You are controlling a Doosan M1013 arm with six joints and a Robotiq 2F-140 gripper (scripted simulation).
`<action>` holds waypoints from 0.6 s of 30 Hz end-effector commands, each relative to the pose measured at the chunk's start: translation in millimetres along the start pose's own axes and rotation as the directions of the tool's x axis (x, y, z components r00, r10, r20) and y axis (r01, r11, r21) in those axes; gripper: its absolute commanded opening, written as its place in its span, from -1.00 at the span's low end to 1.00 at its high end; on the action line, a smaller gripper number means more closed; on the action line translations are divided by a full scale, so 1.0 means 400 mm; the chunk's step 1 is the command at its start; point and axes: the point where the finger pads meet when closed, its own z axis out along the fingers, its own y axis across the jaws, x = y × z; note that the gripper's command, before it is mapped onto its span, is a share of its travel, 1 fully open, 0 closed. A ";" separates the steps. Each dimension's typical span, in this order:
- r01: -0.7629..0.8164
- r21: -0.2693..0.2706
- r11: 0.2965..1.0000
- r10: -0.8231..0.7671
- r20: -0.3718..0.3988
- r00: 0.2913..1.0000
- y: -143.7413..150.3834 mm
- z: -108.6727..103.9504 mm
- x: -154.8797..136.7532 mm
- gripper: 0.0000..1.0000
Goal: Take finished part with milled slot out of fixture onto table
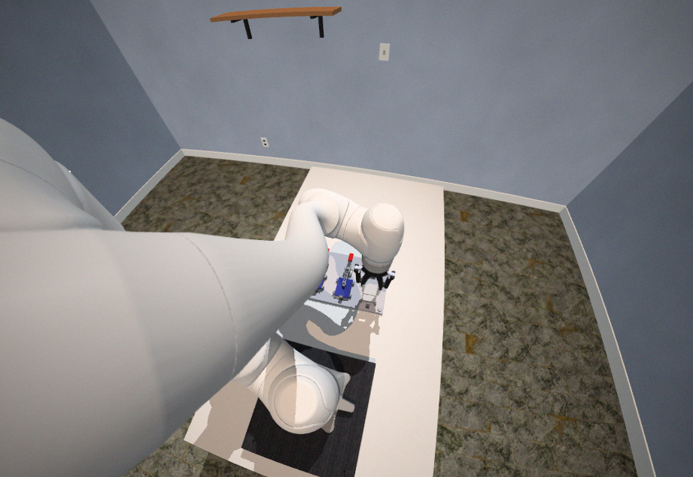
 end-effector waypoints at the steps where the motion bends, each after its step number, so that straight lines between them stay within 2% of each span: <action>1: 0.000 0.000 1.000 0.000 0.000 1.000 0.000 0.000 0.000 -1.00; 18: 0.000 0.000 1.000 0.000 0.000 1.000 0.020 0.000 0.000 -1.00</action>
